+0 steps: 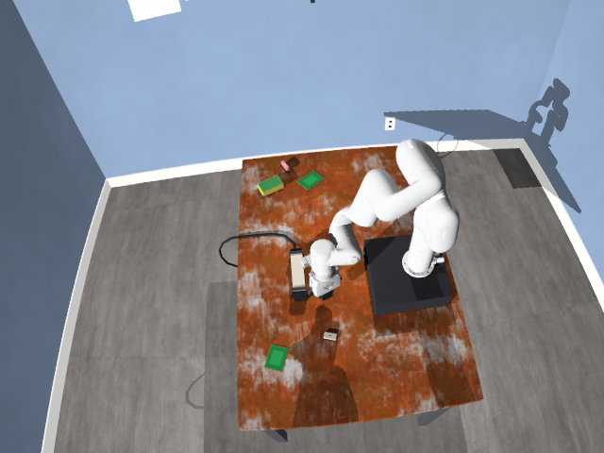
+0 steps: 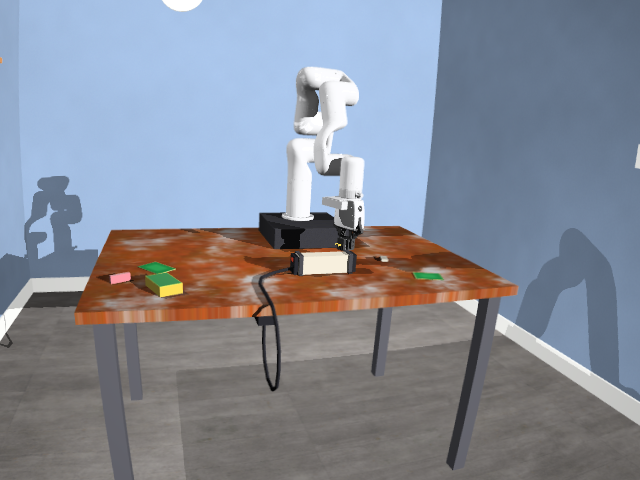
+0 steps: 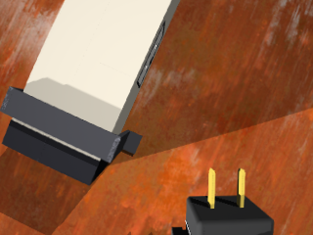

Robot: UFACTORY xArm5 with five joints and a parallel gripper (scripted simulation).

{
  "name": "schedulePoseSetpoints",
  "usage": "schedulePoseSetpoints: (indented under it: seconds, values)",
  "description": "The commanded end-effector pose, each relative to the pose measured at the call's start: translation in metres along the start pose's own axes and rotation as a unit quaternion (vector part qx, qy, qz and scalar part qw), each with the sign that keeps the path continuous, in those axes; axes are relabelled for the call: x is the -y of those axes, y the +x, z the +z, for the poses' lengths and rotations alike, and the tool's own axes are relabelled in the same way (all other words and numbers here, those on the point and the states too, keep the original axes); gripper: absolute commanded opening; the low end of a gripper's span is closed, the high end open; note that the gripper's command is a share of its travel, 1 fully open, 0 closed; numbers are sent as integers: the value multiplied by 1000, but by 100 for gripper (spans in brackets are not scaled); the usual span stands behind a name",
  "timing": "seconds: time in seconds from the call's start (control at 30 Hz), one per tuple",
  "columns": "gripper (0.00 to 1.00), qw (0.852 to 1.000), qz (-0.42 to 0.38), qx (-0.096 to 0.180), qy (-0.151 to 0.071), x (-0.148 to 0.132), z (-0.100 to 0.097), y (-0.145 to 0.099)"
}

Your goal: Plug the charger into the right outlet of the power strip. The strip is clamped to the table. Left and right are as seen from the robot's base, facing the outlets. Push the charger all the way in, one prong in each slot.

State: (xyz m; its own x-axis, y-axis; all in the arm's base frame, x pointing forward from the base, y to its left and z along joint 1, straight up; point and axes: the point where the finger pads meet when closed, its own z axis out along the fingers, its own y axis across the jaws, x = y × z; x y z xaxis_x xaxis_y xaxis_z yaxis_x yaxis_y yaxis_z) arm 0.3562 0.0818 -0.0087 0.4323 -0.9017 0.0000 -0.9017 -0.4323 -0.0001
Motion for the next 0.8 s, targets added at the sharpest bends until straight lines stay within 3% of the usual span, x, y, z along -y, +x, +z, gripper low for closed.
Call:
schedulePoseSetpoints:
  seconds: [0.0,0.13,0.2,0.43,0.67,0.77]
  values:
    - [0,994,-105,-1,2,-9,-1,24]
    - [0,977,-212,-1,1,-23,-1,50]
    - [0,977,-212,-1,1,-23,-1,50]
    - [0,920,-392,-1,0,-51,-1,92]
    - [0,850,-527,-1,0,-72,-1,115]
    - [0,845,-535,-1,0,-73,-1,117]
